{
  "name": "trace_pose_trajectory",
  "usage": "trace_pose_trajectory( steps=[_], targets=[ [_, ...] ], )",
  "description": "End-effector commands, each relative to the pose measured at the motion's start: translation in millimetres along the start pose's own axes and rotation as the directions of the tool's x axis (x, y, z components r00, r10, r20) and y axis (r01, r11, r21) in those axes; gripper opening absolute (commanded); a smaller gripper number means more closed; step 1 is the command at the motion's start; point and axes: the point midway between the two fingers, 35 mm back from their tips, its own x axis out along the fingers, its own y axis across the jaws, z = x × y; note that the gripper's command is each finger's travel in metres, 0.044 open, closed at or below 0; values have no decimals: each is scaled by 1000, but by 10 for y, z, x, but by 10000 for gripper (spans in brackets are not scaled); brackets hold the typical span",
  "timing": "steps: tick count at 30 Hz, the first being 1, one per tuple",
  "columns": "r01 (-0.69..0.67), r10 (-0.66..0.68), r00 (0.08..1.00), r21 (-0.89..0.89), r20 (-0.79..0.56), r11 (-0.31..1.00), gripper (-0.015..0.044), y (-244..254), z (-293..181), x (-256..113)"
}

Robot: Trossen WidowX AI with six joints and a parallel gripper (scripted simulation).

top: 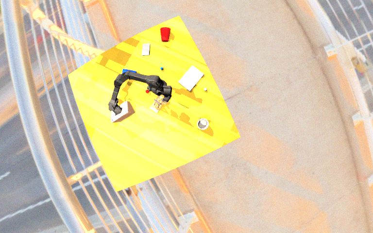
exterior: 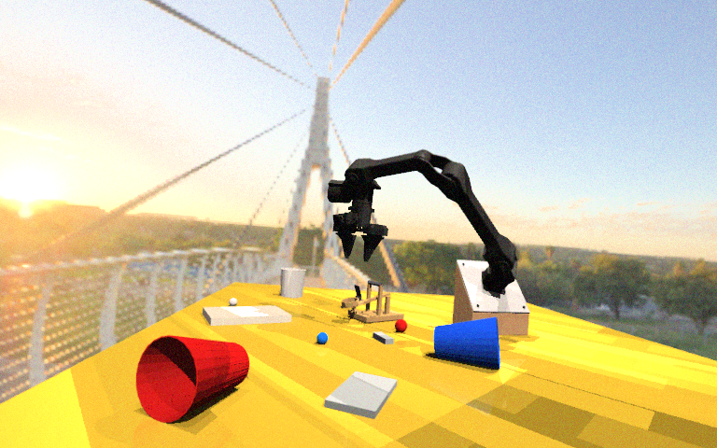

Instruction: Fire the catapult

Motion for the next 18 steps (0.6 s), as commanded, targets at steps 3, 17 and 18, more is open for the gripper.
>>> trace_pose_trajectory(
  steps=[3, 17, 18],
  targets=[
    [-1, 1, 1000, 0, -4, 1000, 440, -26, -150, 38],
    [-19, 19, 999, -1, -26, 1000, 440, 57, -1164, 361],
    [-19, 19, 999, -1, -26, 1000, 440, 54, -1164, 387]
  ],
)
